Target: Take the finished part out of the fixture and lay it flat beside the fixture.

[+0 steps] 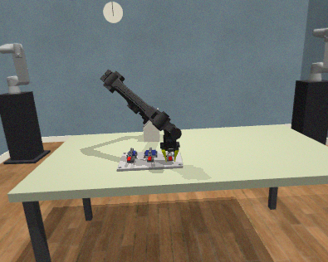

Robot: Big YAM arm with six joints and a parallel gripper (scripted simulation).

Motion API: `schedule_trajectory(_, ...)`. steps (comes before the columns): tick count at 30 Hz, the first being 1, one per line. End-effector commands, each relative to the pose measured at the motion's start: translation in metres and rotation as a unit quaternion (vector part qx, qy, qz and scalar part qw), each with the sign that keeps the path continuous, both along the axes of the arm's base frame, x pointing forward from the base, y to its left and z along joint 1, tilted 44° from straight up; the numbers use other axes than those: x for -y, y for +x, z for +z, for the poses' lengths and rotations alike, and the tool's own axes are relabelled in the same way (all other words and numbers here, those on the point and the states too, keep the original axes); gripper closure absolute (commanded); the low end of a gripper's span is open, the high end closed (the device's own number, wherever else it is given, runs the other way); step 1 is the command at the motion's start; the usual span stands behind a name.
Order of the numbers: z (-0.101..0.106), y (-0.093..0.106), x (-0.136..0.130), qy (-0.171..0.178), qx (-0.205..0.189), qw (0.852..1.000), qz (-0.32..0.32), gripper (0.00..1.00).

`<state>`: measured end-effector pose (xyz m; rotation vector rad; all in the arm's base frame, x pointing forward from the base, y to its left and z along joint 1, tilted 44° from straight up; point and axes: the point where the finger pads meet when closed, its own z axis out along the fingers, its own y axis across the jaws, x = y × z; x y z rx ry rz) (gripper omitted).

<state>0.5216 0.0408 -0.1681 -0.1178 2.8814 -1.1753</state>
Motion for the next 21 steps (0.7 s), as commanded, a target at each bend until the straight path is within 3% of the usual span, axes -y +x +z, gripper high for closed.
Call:
schedule_trajectory(1,0.0182,0.0215,-0.0206,0.011,0.030,0.999,0.012,0.55)
schedule_trajectory(14,0.0180,0.0215,-0.0207,0.012,0.031,0.999,0.011,0.55)
schedule_trajectory(15,0.0181,0.0210,-0.0205,0.011,0.030,0.999,0.011,1.00)
schedule_trajectory(21,0.0145,0.0182,-0.0176,0.009,0.025,1.000,0.008,1.00)
